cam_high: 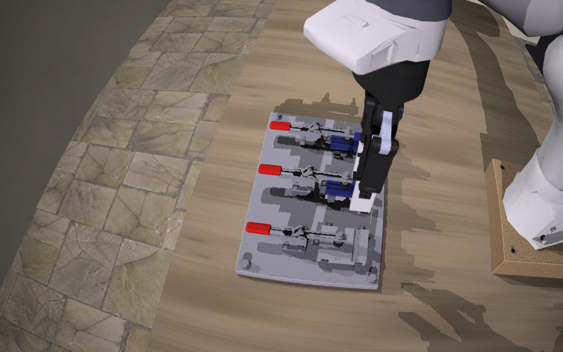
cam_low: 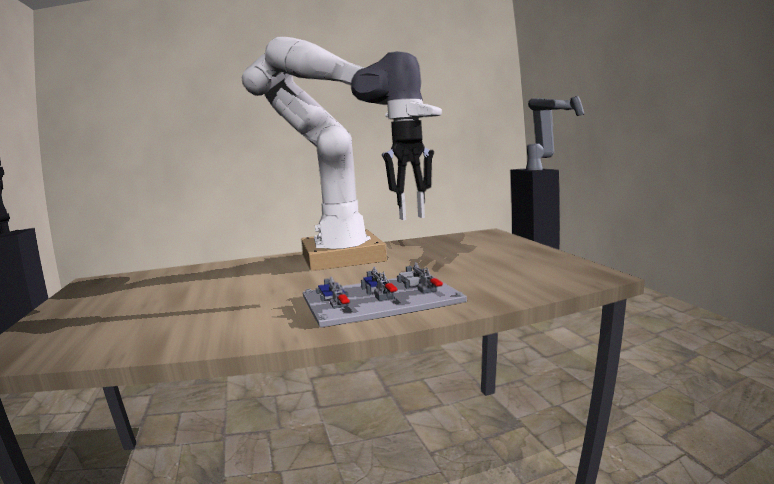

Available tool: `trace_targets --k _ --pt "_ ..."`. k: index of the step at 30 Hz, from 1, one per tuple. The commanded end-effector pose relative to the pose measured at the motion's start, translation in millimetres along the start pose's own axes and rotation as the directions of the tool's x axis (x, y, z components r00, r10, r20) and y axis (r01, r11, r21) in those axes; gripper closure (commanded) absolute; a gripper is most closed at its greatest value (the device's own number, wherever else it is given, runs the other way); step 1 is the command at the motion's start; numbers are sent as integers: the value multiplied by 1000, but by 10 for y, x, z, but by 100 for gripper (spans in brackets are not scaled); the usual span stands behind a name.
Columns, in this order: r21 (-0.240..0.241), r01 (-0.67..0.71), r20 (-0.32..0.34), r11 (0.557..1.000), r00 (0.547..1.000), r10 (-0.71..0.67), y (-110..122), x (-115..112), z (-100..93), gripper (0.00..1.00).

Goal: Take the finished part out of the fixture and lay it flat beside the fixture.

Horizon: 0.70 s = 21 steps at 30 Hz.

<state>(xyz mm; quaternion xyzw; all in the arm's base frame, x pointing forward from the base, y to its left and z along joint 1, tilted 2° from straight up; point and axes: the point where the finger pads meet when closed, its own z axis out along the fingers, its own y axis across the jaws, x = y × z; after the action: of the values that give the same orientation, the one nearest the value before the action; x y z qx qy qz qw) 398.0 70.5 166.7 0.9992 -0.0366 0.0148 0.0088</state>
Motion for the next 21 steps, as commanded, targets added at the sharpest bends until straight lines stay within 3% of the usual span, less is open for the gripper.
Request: trace_targets --k 1,21 --pt "-1 5 0 1000 1000 -5 1 4 -5 72" --pt "-2 6 -1 1000 1000 -6 1 4 39 72"
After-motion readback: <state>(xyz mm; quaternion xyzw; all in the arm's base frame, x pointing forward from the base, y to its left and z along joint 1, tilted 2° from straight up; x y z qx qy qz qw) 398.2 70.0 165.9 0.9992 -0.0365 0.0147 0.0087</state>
